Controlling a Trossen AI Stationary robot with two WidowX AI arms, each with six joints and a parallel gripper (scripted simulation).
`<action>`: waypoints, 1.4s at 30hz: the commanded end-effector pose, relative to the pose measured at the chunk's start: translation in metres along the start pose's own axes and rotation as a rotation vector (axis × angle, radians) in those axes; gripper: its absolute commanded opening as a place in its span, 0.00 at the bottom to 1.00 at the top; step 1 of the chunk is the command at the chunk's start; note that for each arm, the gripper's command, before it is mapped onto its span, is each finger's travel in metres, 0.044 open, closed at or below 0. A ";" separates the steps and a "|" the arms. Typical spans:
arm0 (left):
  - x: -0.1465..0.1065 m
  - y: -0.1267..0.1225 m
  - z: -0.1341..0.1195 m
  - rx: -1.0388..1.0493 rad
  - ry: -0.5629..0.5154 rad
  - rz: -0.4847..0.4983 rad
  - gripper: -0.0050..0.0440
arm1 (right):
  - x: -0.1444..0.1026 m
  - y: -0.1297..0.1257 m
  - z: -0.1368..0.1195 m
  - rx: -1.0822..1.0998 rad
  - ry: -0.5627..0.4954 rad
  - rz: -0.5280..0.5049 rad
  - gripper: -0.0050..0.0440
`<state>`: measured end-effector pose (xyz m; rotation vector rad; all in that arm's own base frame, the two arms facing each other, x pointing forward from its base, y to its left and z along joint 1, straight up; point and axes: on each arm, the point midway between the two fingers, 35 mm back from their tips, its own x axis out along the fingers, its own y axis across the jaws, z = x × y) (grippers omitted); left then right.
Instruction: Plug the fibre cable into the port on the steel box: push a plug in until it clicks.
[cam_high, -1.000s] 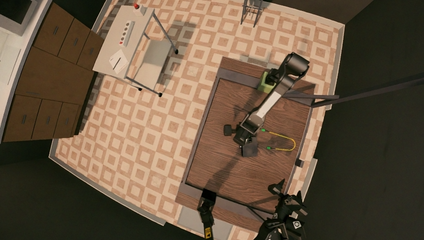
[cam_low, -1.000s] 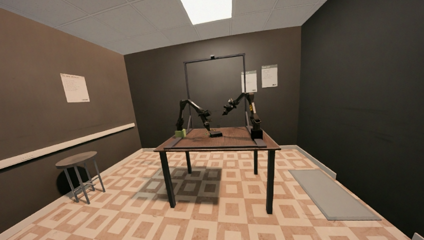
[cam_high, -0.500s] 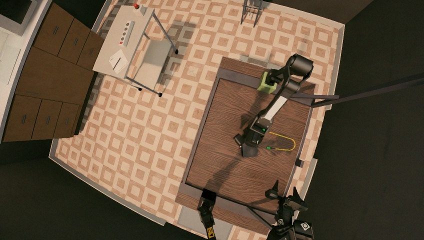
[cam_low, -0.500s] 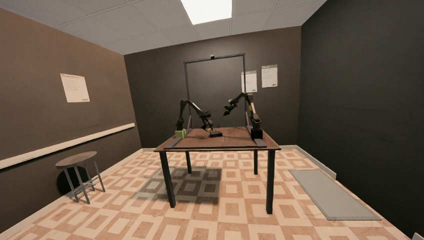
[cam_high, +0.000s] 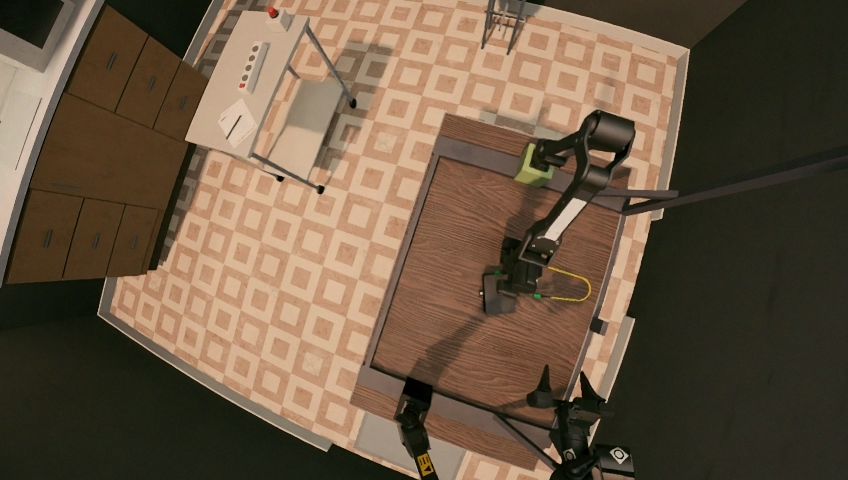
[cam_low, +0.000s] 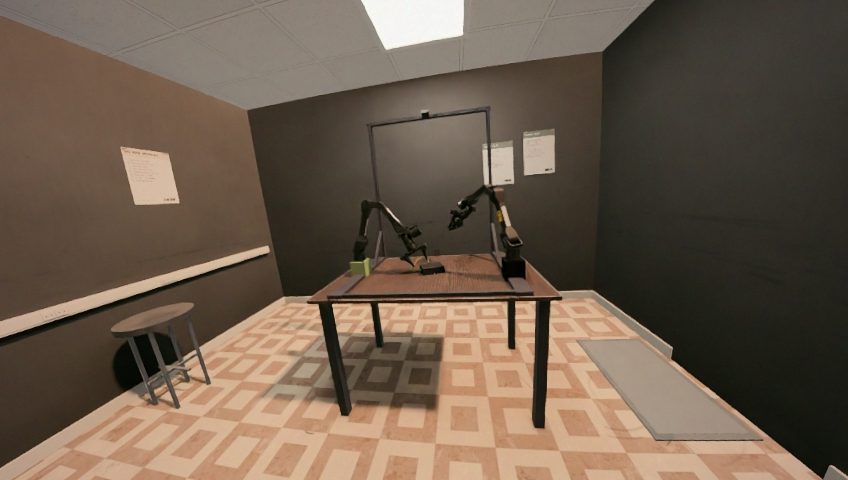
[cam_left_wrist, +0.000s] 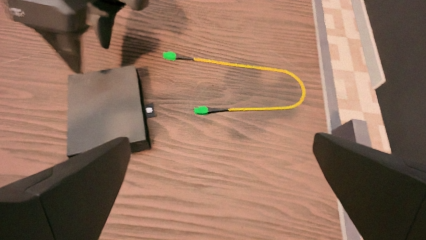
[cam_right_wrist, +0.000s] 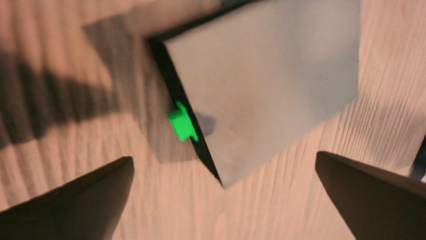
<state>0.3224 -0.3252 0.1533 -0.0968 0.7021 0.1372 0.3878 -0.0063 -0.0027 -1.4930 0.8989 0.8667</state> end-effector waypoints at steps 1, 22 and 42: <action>-0.009 -0.001 0.009 -0.035 -0.028 0.037 1.00 | -0.006 -0.002 0.018 -0.231 -0.011 -0.060 1.00; -0.015 0.005 0.014 -0.058 -0.074 0.103 1.00 | 0.011 0.050 0.085 -1.149 -0.015 -0.095 1.00; -0.017 0.007 0.016 -0.058 -0.072 0.098 1.00 | 0.011 0.069 0.108 -1.515 0.006 -0.134 1.00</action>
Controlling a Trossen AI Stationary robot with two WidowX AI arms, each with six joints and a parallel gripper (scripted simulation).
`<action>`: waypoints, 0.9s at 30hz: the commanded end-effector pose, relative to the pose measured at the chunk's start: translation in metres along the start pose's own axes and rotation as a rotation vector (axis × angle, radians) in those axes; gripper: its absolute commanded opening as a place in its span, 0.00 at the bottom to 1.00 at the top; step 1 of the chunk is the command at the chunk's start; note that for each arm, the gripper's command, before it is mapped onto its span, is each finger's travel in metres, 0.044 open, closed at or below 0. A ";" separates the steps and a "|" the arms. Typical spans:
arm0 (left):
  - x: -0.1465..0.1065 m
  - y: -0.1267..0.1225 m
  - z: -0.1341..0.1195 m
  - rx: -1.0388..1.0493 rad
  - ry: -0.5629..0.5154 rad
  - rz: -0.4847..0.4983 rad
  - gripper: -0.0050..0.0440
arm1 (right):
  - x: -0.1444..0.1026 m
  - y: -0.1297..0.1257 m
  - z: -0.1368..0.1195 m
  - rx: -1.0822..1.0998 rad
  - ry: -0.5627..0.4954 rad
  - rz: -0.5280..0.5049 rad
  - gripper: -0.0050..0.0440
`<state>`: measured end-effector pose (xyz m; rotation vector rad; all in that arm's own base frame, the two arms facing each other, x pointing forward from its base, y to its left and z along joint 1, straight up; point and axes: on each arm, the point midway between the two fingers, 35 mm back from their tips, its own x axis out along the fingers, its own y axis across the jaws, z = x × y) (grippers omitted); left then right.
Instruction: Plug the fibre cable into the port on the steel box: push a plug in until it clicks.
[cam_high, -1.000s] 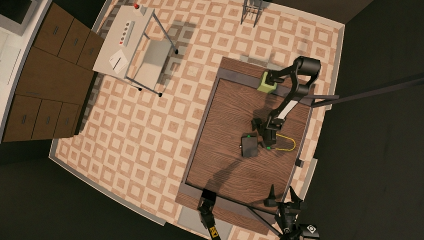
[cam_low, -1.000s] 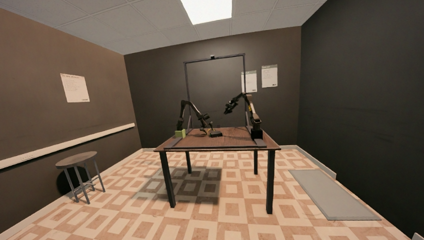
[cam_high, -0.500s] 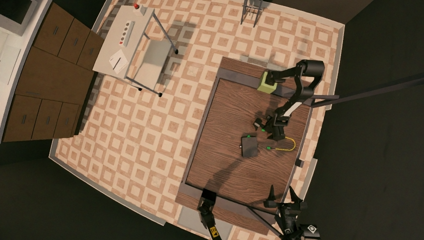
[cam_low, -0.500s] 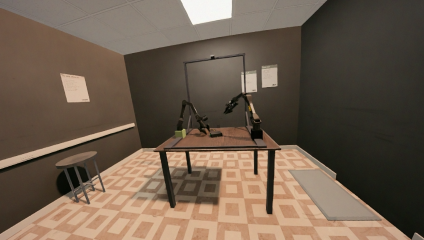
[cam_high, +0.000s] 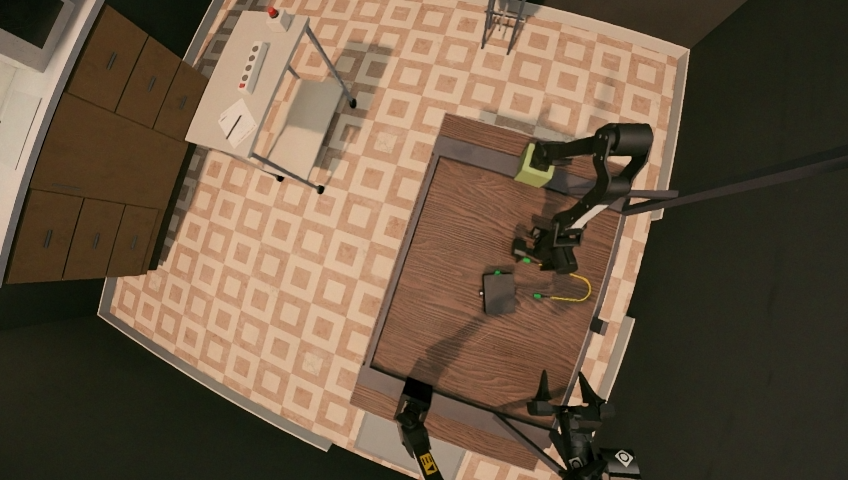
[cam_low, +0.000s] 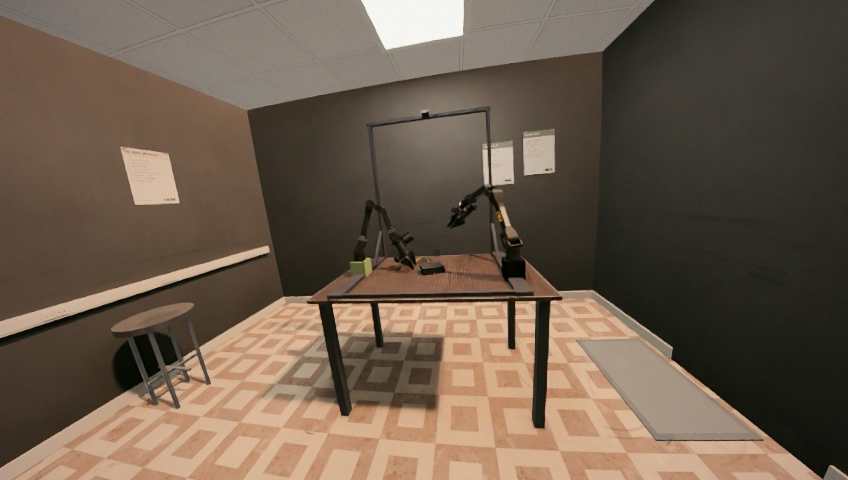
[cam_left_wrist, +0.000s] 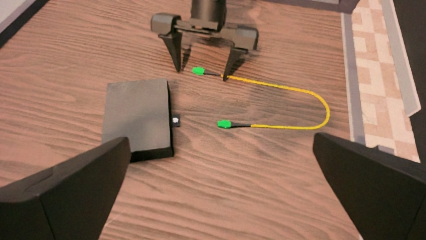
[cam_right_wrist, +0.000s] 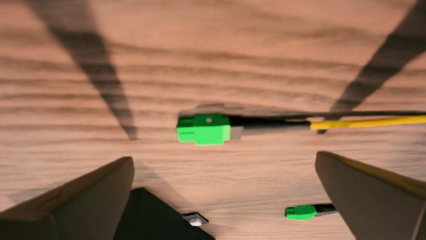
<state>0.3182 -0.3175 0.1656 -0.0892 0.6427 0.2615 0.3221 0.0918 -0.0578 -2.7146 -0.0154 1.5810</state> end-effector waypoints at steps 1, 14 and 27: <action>-0.006 0.000 0.008 -0.021 -0.008 -0.015 1.00 | -0.002 -0.003 -0.006 -0.019 0.023 -0.008 1.00; -0.006 0.000 0.008 -0.021 -0.008 -0.015 1.00 | -0.004 -0.010 -0.014 0.006 0.045 -0.013 0.80; -0.006 0.000 0.008 -0.021 -0.008 -0.015 1.00 | -0.018 -0.033 -0.041 0.482 0.051 -0.069 0.40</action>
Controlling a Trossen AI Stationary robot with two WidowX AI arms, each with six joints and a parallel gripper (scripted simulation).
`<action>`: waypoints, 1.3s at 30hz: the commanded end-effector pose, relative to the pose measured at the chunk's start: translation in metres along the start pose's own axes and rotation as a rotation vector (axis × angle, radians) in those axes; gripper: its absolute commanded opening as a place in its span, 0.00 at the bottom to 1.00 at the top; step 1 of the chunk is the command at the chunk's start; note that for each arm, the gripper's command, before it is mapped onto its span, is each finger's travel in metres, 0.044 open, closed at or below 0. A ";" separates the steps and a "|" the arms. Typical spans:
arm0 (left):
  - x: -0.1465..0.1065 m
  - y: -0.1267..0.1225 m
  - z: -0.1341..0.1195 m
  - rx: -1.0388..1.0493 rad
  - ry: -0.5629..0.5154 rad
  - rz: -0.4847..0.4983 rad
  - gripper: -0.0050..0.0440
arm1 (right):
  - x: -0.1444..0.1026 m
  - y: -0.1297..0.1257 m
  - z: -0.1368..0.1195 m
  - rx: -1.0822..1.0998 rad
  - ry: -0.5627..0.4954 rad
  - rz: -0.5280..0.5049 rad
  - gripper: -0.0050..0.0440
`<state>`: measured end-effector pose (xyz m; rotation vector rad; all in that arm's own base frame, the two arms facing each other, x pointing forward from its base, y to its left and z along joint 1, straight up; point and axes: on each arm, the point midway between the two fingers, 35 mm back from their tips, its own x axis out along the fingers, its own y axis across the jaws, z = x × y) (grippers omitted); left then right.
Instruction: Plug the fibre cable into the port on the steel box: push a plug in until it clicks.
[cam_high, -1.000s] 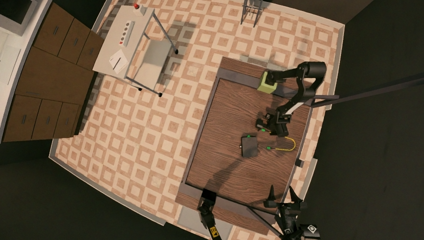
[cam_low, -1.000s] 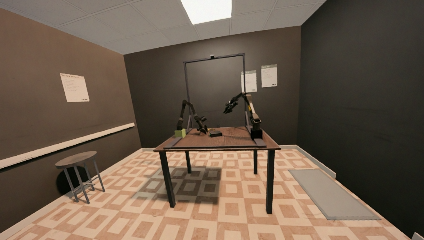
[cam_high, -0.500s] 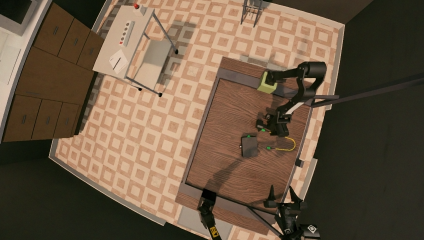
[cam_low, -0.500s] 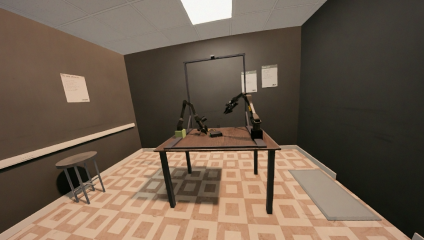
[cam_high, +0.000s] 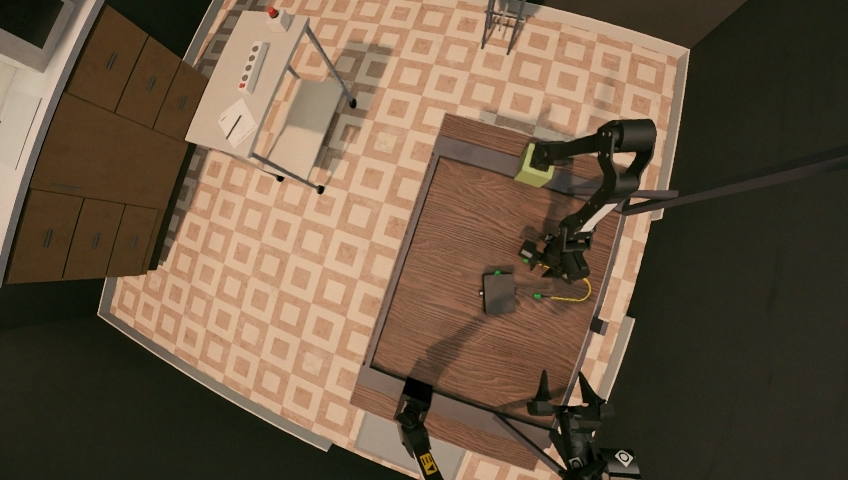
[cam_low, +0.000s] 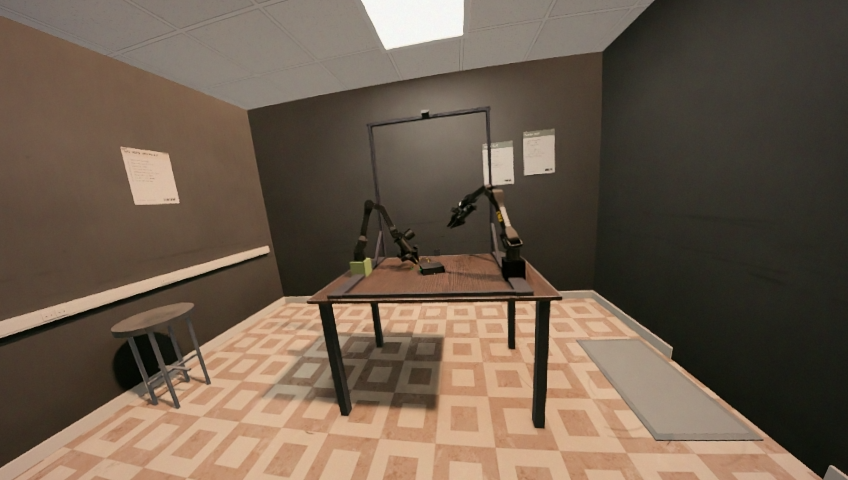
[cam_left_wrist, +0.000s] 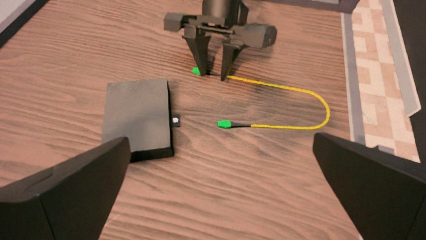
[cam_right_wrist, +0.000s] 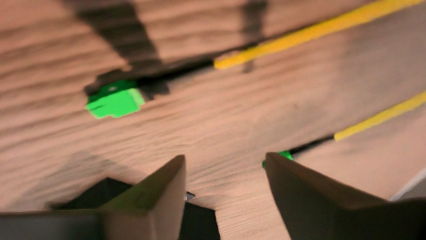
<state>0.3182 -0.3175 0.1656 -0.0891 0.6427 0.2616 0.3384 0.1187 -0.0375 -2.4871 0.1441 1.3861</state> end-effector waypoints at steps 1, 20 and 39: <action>-0.006 0.000 0.008 -0.021 -0.008 -0.015 1.00 | -0.006 -0.010 -0.012 0.215 0.004 -0.009 0.40; -0.006 0.000 0.008 -0.021 -0.008 -0.015 1.00 | -0.003 -0.006 -0.011 0.964 -0.067 0.066 0.40; -0.006 0.000 0.008 -0.021 -0.008 -0.015 1.00 | -0.005 -0.004 -0.012 1.713 -0.080 0.184 0.40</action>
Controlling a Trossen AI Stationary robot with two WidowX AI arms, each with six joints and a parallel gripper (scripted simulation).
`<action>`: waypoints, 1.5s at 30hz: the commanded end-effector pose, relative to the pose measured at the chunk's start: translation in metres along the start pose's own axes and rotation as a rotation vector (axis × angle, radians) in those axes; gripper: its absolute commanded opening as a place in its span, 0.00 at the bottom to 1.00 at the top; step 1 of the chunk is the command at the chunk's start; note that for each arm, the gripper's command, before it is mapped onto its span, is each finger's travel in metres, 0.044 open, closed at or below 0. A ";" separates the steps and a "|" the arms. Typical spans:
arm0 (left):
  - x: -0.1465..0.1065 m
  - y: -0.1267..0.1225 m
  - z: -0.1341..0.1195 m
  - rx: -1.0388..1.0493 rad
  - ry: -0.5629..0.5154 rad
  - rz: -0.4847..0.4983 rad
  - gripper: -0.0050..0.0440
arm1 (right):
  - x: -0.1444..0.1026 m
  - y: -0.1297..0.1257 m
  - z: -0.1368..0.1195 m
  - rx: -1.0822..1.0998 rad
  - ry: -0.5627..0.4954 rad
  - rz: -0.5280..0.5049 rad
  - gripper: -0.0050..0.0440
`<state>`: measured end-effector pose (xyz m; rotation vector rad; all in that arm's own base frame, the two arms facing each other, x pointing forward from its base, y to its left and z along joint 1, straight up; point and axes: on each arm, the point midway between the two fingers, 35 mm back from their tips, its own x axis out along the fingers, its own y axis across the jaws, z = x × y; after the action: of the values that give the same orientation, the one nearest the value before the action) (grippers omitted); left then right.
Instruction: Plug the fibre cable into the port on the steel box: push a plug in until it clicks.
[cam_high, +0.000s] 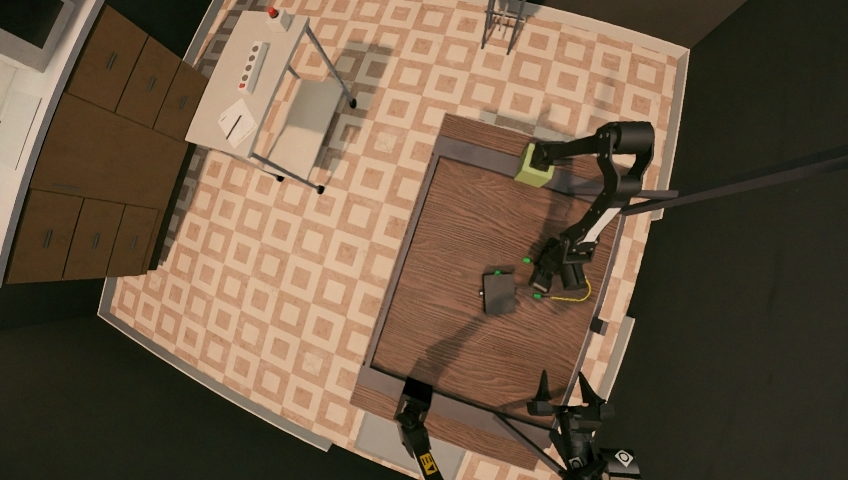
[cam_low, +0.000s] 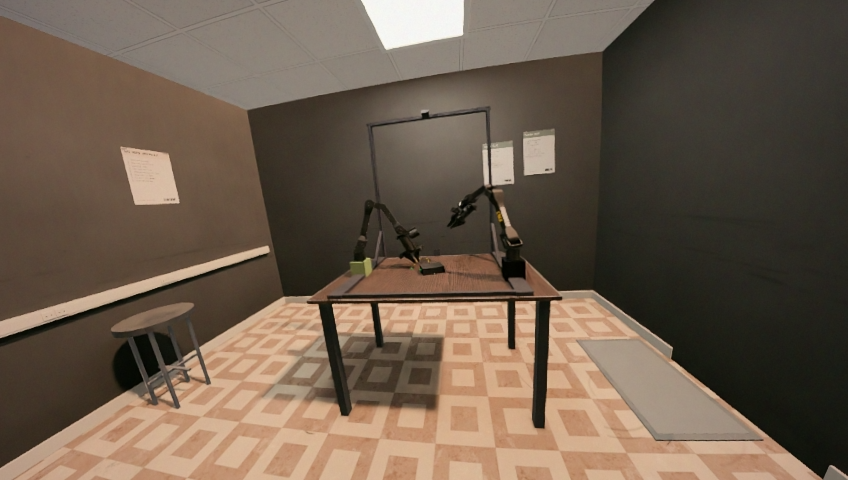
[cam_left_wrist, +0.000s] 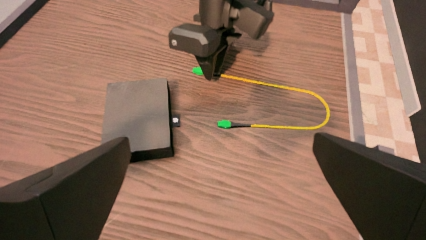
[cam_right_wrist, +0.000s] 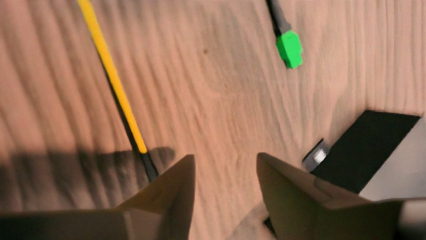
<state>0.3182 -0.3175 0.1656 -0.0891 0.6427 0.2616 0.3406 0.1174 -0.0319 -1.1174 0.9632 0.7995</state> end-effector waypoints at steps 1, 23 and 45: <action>-0.006 0.000 0.008 -0.021 -0.008 -0.015 1.00 | -0.003 -0.007 0.003 0.223 0.004 0.015 0.40; -0.006 0.000 0.008 -0.021 -0.008 -0.015 1.00 | -0.006 -0.004 -0.001 1.027 0.083 0.084 0.40; -0.006 0.000 0.008 -0.021 -0.008 -0.015 1.00 | -0.013 -0.002 -0.006 1.930 0.250 0.089 0.40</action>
<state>0.3182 -0.3175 0.1656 -0.0891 0.6427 0.2616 0.3309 0.1098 -0.0270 0.3950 1.3806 -0.2667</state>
